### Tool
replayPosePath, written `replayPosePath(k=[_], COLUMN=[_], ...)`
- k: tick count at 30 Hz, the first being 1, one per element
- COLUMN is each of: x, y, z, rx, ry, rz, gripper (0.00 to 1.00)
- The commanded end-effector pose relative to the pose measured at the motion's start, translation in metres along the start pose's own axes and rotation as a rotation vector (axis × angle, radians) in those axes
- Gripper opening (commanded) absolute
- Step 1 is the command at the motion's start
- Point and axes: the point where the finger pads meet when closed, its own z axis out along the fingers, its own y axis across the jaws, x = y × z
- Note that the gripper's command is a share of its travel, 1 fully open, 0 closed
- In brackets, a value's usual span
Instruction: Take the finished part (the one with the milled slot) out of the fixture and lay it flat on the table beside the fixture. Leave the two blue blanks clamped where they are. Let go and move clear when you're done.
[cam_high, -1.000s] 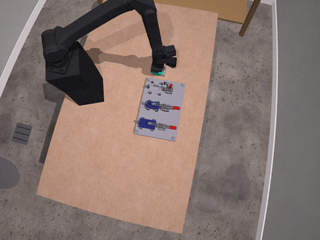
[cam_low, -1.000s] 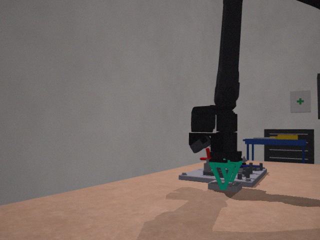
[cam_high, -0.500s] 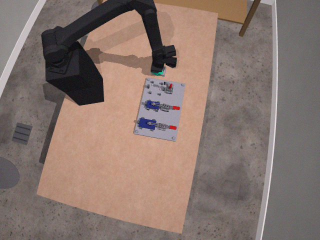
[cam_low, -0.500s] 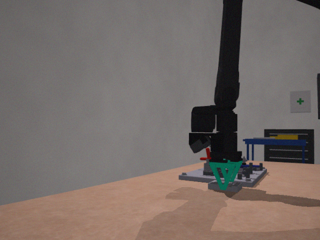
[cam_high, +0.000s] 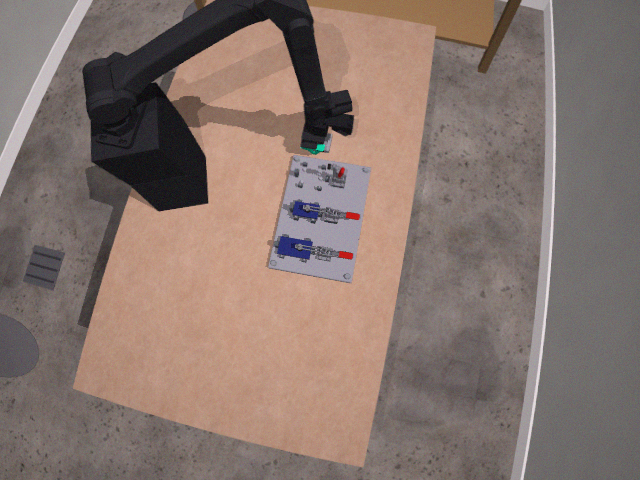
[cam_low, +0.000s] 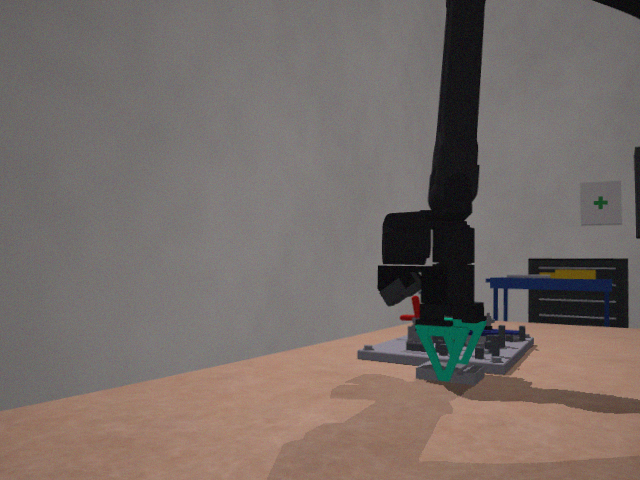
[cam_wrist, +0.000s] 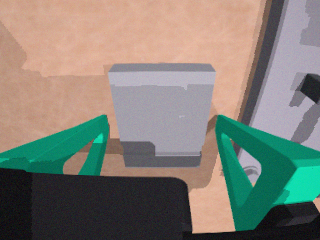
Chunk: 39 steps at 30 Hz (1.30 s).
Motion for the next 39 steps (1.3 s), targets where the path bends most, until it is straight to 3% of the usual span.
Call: replayPosePath(k=[1,23,28,39], x=[-0.003,-0.001,-0.013,-0.006], y=[-0.004,-0.005,0.001,0.007], z=[0.005,0.005,-0.013,-0.036], rx=[-0.002,0.0,-0.01,-0.005], ry=[-0.008,-0.003,-0.023,-0.013], rz=[0.007,0.006,0.009,0.0], gripper=[0.85,0.85,0.85,0.85])
